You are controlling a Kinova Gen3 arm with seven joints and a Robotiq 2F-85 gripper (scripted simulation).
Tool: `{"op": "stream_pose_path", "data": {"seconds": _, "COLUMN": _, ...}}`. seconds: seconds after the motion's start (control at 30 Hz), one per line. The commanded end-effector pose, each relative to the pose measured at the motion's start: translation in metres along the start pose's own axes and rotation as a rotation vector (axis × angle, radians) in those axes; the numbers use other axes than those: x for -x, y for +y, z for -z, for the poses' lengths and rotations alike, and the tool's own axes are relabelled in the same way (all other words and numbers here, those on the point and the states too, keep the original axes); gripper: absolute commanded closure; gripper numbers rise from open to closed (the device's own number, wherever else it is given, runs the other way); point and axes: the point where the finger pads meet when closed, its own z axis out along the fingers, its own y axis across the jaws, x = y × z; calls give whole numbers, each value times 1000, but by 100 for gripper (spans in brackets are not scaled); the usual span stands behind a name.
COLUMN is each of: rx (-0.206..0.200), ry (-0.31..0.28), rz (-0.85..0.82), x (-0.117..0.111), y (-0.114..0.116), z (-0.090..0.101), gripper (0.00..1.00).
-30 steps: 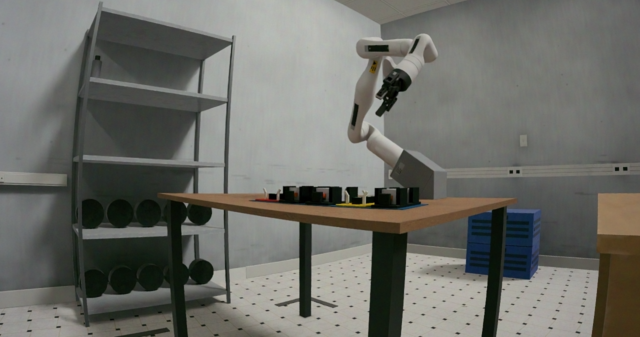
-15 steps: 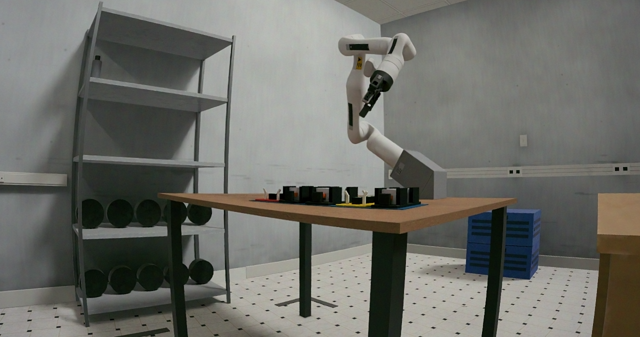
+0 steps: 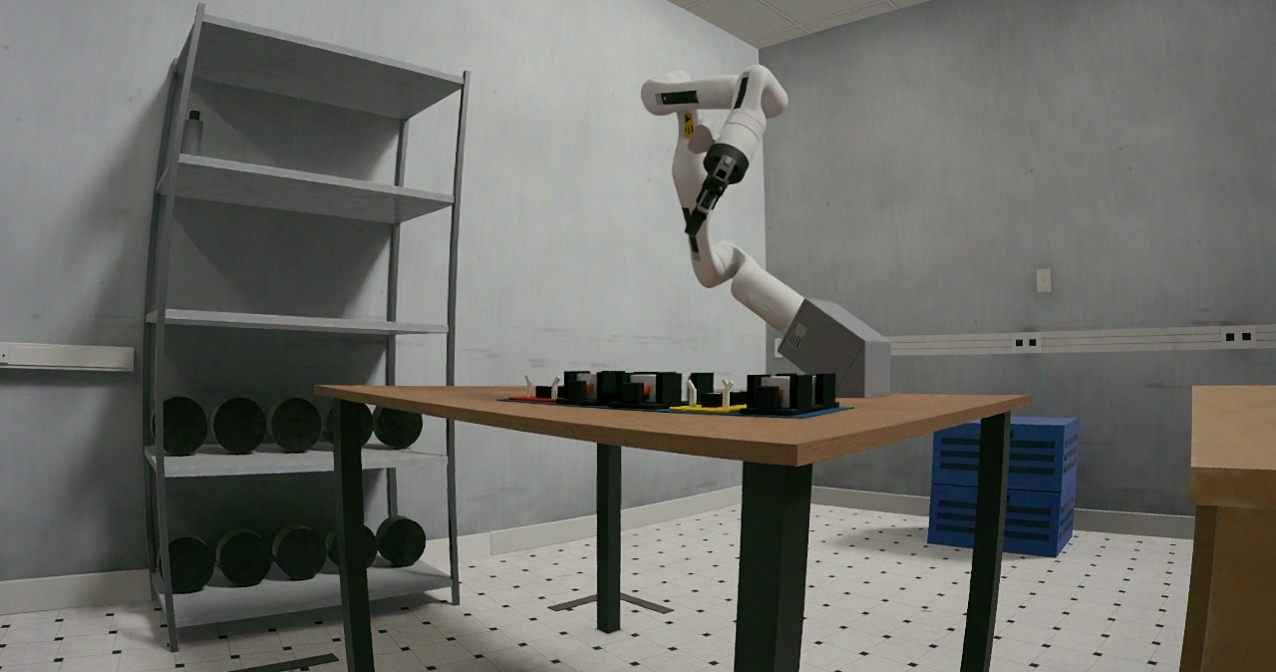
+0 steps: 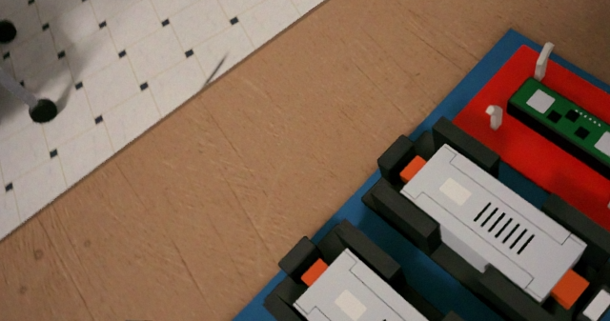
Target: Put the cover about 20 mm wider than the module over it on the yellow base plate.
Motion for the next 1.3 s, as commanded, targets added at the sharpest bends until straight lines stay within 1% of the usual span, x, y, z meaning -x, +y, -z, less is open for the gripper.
{"op": "stream_pose_path", "data": {"seconds": 0.0, "rx": -2, "ry": -5, "rz": 6, "x": -1, "y": 1, "z": 1, "gripper": 0}}
{"op": "stream_pose_path", "data": {"seconds": 0.07, "rx": -2, "ry": -15, "rz": 22, "x": -3, "y": 3, "z": 0, "gripper": 0}}
{"op": "stream_pose_path", "data": {"seconds": 0.37, "rx": 3, "ry": -118, "rz": 180, "x": -24, "y": 29, "z": -4, "gripper": 0}}
{"op": "stream_pose_path", "data": {"seconds": 0.6, "rx": 3, "ry": -118, "rz": 180, "x": -24, "y": 29, "z": -4, "gripper": 0}}
{"op": "stream_pose_path", "data": {"seconds": 0.93, "rx": 7, "ry": -232, "rz": 354, "x": -20, "y": 24, "z": -3, "gripper": 0}}
{"op": "stream_pose_path", "data": {"seconds": 1.17, "rx": 7, "ry": -232, "rz": 354, "x": -20, "y": 24, "z": -3, "gripper": 0}}
{"op": "stream_pose_path", "data": {"seconds": 1.27, "rx": 8, "ry": -265, "rz": 405, "x": -20, "y": 24, "z": -3, "gripper": 0}}
